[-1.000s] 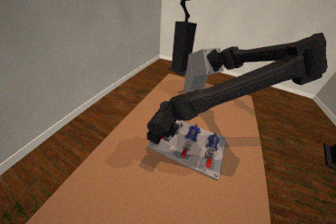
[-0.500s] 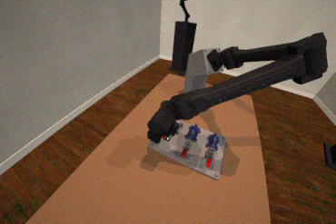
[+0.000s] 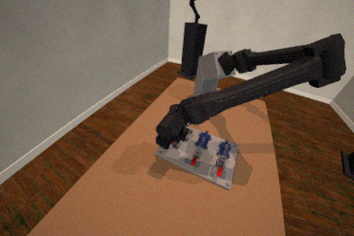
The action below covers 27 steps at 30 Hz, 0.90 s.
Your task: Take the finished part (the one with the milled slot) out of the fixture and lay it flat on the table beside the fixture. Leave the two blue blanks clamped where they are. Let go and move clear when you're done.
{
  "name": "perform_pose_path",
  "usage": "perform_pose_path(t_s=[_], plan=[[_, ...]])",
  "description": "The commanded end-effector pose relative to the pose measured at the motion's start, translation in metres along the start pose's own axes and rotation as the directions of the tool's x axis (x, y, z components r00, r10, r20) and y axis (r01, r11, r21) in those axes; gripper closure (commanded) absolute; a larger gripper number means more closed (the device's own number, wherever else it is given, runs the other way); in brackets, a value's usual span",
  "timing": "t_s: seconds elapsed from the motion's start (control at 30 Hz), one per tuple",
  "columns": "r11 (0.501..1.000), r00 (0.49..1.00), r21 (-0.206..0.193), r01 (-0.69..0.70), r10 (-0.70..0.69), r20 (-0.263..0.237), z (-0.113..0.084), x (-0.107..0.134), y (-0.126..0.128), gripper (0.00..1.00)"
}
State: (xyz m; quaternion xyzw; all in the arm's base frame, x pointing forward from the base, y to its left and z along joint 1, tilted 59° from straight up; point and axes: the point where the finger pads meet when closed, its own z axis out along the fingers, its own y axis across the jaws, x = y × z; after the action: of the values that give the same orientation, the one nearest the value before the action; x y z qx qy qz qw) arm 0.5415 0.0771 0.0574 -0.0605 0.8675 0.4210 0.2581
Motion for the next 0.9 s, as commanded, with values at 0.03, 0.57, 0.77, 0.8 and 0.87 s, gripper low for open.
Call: perform_pose_path(t_s=[0.03,0.57,0.77,0.8,0.87], plan=[[1.000,0.999,-0.010,-0.025,0.025,-0.025,-0.0245,0.0386,-0.0035,1.00],[1.000,0.999,-0.012,-0.028,0.027,-0.030,-0.0250,0.0422,-0.0033,1.00],[1.000,0.999,-0.012,-0.028,0.027,-0.030,-0.0250,0.0422,-0.0033,1.00],[1.000,0.999,-0.012,-0.028,0.027,-0.030,-0.0250,0.0422,-0.0033,1.00],[1.000,0.999,-0.012,-0.028,0.027,-0.030,-0.0250,0.0422,-0.0033,1.00]])
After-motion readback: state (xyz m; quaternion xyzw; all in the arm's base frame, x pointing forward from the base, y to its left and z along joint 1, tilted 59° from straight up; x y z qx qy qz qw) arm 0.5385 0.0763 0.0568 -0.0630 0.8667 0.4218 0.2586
